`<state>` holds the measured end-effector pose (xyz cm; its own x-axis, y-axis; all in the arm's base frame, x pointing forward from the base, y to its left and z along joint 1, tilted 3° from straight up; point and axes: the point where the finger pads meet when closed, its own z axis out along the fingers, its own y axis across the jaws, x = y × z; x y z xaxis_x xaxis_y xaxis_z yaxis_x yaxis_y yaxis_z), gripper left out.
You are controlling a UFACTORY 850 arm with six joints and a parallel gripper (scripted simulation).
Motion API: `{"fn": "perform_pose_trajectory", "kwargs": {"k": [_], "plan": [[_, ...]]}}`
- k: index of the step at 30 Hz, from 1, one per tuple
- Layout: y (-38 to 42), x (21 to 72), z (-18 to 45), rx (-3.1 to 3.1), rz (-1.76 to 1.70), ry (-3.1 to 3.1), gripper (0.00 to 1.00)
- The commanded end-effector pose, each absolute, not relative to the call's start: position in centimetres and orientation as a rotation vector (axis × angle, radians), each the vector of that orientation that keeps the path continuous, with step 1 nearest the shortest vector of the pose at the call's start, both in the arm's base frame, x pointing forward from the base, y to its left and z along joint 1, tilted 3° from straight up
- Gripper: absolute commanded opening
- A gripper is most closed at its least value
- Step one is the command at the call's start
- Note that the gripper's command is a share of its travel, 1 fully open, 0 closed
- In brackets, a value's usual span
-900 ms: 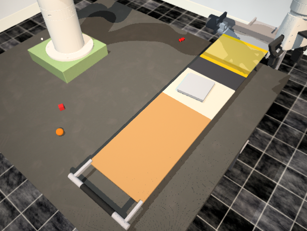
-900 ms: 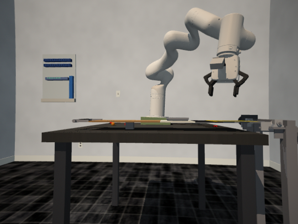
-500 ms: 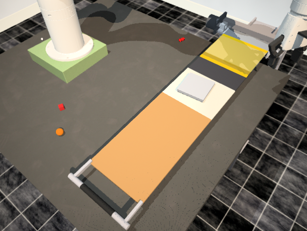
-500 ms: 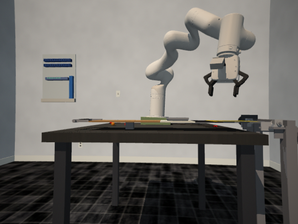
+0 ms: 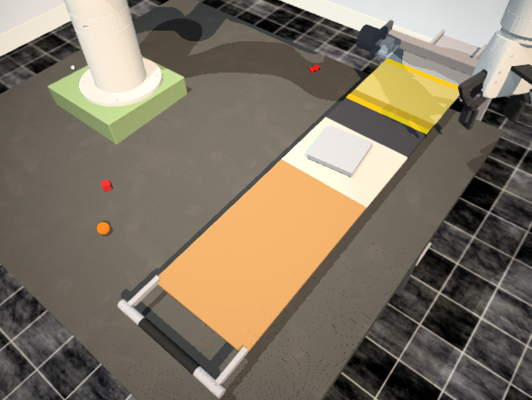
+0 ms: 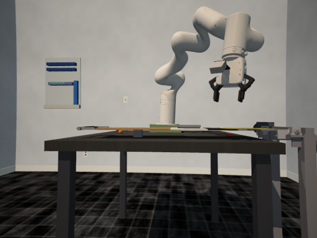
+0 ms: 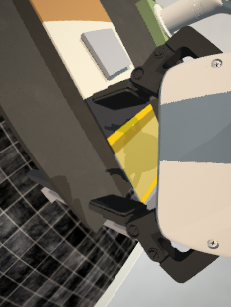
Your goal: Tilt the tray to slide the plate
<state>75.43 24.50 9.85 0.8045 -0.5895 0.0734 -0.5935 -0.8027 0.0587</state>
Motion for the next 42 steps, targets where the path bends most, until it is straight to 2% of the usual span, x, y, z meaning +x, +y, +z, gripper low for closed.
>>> {"fn": "perform_pose_trajectory", "kwargs": {"k": [1,7,9,24,26,41,42], "plan": [[24.0,75.6,10.0,2.901,0.084,-0.990,1.00],[24.0,75.6,10.0,2.901,0.084,-0.990,1.00],[19.8,76.2,10.0,2.828,0.075,-1.196,1.00],[16.4,76.6,10.0,2.757,0.068,-1.360,1.00],[12.9,76.7,10.0,2.673,0.060,-1.526,1.00],[8.9,76.7,10.0,2.567,0.052,-1.707,1.00],[5.9,76.5,10.0,2.474,0.045,-1.844,1.00]]}}
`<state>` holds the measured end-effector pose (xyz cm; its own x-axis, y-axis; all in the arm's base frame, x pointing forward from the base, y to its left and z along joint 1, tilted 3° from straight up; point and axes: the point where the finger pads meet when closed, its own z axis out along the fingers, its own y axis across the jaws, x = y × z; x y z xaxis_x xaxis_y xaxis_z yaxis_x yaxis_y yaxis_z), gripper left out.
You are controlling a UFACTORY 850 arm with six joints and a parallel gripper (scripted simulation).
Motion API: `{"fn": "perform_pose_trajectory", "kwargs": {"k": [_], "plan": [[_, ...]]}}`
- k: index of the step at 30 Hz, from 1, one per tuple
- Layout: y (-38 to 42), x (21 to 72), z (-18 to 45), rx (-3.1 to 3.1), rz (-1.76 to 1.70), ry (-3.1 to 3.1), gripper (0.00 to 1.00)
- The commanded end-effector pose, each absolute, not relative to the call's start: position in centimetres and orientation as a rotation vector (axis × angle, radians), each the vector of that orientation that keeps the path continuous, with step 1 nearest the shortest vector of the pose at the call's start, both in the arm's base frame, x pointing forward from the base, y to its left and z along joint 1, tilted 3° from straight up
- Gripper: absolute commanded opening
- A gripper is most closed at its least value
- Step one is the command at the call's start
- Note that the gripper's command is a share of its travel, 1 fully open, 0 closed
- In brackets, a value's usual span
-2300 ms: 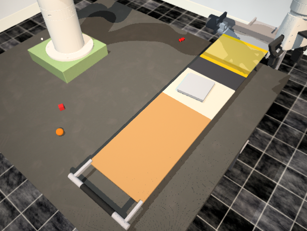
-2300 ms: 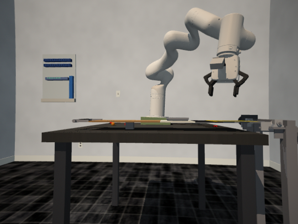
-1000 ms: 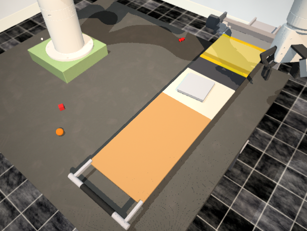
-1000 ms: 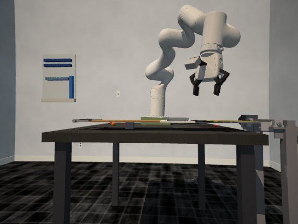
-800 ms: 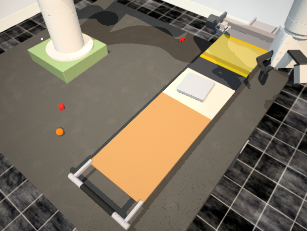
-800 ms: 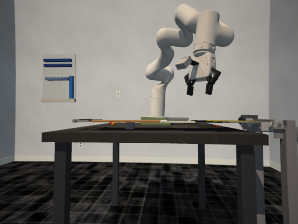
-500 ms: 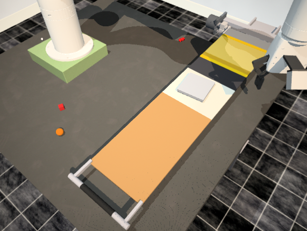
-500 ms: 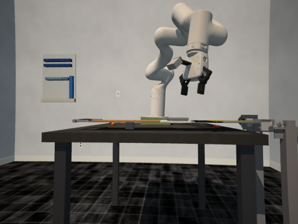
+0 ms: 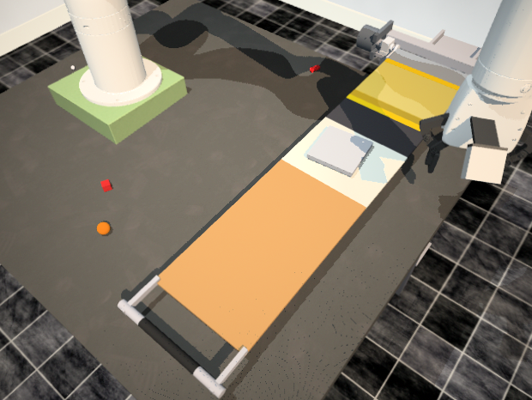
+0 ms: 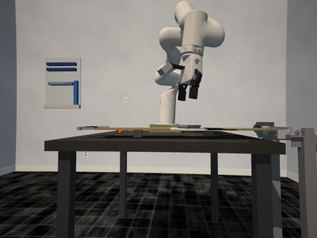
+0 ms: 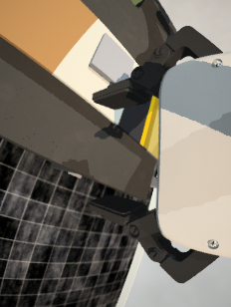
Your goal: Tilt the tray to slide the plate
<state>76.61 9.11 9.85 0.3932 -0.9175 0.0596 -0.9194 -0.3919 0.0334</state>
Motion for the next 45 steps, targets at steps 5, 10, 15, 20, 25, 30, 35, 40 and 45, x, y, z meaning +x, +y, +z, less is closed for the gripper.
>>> {"fn": "perform_pose_trajectory", "kwargs": {"k": [5,10,15,20,25,30,35,40,45], "plan": [[4.2,76.4,10.0,2.418,0.041,-1.919,1.00],[2.4,76.2,10.0,2.360,0.037,-1.993,1.00],[1.1,76.0,10.0,2.312,0.034,-2.051,1.00],[-3.0,75.2,10.0,2.159,0.025,-2.216,1.00],[-5.0,74.8,10.0,2.079,0.020,-2.294,1.00],[-6.9,74.3,10.0,1.995,0.016,-2.369,1.00],[-10.2,73.3,10.0,1.844,0.008,-2.491,1.00],[-12.5,72.5,10.0,1.736,0.003,-2.569,1.00],[-14.6,71.6,10.0,1.626,-0.003,-2.643,1.00]]}}
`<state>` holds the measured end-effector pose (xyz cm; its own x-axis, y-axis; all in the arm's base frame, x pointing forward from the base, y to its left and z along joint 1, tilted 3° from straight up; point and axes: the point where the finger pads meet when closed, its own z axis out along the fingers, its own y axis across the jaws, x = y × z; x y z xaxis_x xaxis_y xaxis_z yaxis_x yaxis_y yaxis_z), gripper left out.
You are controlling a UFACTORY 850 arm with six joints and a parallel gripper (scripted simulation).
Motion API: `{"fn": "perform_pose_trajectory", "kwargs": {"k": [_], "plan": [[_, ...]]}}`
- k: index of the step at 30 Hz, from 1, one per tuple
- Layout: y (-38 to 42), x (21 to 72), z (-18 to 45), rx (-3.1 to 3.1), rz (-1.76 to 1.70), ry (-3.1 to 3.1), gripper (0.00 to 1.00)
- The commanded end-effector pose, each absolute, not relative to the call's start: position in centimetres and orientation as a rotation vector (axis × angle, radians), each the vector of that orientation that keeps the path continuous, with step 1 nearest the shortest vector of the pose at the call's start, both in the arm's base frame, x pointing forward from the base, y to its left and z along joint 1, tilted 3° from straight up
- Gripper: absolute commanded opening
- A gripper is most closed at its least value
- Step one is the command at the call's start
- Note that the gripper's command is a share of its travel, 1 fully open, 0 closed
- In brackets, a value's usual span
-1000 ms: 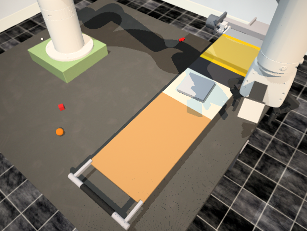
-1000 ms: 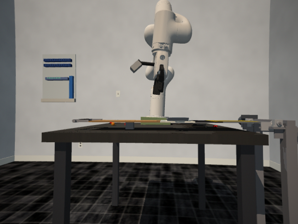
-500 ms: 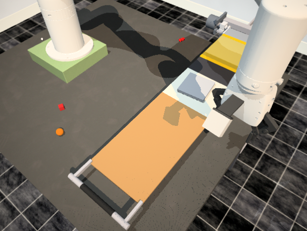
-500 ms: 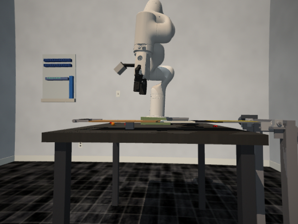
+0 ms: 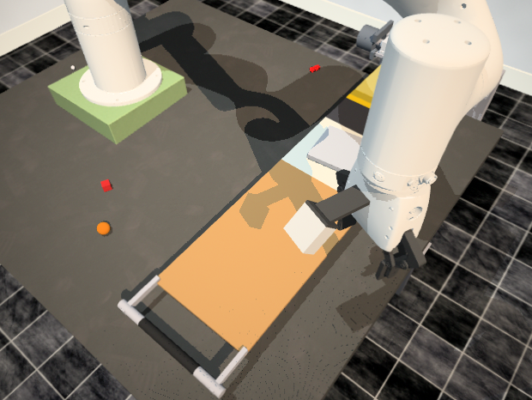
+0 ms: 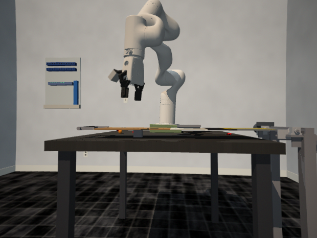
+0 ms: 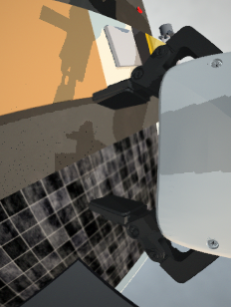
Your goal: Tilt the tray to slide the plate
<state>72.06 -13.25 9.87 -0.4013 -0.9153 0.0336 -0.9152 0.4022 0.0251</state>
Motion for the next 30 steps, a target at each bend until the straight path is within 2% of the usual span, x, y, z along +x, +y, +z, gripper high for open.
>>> {"fn": "perform_pose_trajectory", "kwargs": {"k": [1,22,30], "plan": [[-15.1,71.4,10.0,1.603,-0.004,-2.657,1.00],[-24.7,66.4,10.0,1.038,-0.028,-2.930,1.00],[-29.9,62.8,10.0,0.679,-0.042,-3.035,1.00]]}}
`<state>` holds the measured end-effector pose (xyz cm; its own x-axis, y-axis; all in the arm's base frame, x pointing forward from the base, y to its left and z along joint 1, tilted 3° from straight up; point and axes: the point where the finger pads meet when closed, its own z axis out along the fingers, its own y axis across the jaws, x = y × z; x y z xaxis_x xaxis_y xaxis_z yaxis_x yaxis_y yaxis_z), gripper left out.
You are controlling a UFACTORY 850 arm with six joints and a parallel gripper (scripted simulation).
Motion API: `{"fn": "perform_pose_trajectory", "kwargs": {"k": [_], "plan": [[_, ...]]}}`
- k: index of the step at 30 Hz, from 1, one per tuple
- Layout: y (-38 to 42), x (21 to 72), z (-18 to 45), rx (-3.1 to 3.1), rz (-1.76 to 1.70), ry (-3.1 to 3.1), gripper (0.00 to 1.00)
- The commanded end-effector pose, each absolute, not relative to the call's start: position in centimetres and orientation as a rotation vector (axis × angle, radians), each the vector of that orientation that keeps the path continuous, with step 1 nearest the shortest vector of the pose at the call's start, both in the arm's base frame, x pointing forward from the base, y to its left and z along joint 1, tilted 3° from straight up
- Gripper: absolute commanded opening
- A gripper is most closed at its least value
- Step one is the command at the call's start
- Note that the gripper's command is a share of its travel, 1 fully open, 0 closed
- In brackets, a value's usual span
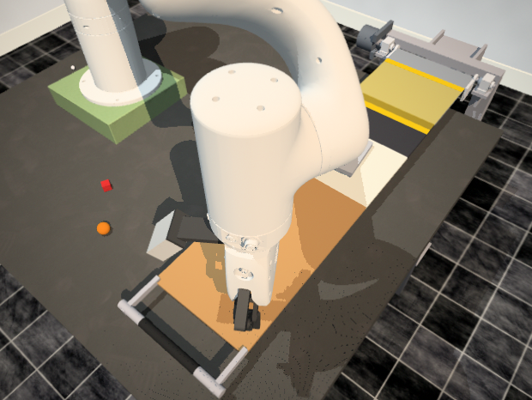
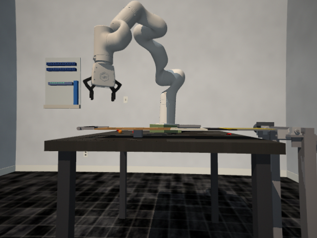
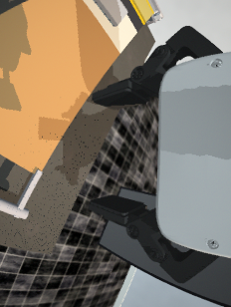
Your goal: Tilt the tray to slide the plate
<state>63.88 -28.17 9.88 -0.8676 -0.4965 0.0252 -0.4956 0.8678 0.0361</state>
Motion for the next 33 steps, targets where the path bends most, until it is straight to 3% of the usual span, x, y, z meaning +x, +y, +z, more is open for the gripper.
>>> {"fn": "perform_pose_trajectory", "kwargs": {"k": [1,18,33], "plan": [[-30.3,62.4,10.0,0.643,-0.043,-3.043,1.00],[-38.0,55.1,10.0,0.003,-0.066,-3.112,1.00],[-38.3,54.8,10.0,-0.022,-0.067,-3.112,1.00]]}}
